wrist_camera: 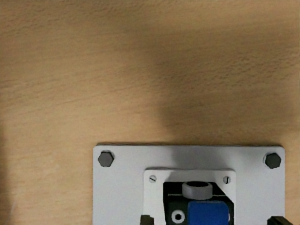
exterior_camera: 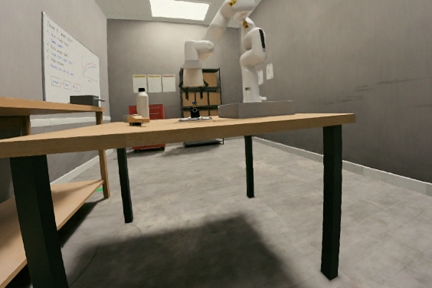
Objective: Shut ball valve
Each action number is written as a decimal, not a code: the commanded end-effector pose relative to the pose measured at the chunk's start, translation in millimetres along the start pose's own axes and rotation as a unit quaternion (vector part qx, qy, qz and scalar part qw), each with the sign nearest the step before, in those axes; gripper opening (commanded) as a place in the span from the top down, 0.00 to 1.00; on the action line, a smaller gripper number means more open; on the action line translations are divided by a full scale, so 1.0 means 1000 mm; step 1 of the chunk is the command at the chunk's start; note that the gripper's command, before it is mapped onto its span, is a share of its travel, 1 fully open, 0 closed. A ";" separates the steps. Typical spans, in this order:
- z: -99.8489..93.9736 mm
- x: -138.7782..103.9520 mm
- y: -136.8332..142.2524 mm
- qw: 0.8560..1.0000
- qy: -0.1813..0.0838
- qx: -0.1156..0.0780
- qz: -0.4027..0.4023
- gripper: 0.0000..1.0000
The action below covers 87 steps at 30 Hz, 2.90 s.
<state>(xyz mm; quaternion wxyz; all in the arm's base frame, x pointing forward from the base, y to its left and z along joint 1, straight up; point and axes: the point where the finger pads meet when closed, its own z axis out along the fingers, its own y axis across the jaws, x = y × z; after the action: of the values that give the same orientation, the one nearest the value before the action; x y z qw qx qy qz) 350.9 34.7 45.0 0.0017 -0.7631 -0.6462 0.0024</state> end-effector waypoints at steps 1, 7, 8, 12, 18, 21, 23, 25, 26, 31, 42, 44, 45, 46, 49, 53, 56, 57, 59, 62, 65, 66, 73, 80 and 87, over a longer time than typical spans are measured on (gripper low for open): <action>-0.001 0.000 0.001 1.000 0.000 -0.002 0.000 0.31; -0.001 0.000 0.001 1.000 0.000 -0.002 0.000 0.31; -0.001 0.000 0.001 1.000 0.000 -0.002 0.000 0.31; -0.001 0.000 0.001 1.000 0.000 -0.002 0.000 0.31; -0.001 0.000 0.001 1.000 0.000 -0.002 0.000 0.31; -0.001 0.000 0.001 1.000 0.000 -0.002 0.000 0.31; -0.001 0.000 0.001 1.000 0.000 -0.002 0.000 0.31; -0.001 0.000 0.001 1.000 0.000 -0.002 0.000 0.31; -0.001 0.000 0.001 1.000 0.000 -0.002 0.000 0.31; -0.001 0.000 0.001 1.000 0.000 -0.002 0.000 0.31; 0.000 0.000 0.001 1.000 0.000 -0.002 0.000 0.31; 0.000 0.000 0.001 1.000 0.000 -0.002 0.000 0.31; 0.000 0.000 0.001 1.000 0.000 -0.002 0.000 0.31; 0.001 0.000 0.001 1.000 0.000 -0.002 0.000 0.31; 0.002 0.000 0.001 1.000 0.000 -0.002 0.000 0.31; 0.004 0.000 0.001 1.000 0.000 -0.002 0.000 0.31; 0.005 0.000 0.001 1.000 0.000 -0.002 0.000 0.31; 0.005 0.000 0.001 1.000 0.000 -0.002 0.000 0.31; 0.007 0.000 0.001 1.000 0.000 -0.002 0.000 0.31; 0.009 0.000 0.001 1.000 0.000 -0.002 0.000 0.31; 0.011 0.000 0.001 1.000 0.000 -0.002 0.000 0.31; 0.012 0.000 0.001 1.000 0.000 -0.002 0.000 0.31; 0.016 0.000 0.001 1.000 0.000 -0.002 0.000 0.31; 0.020 0.000 0.001 1.000 0.000 -0.002 0.000 0.31; 0.023 0.000 0.001 1.000 0.000 -0.002 0.000 0.31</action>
<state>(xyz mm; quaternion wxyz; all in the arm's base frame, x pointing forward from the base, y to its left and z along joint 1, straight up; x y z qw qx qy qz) 350.6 34.8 22.2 0.0016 -0.7631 -0.6462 0.0024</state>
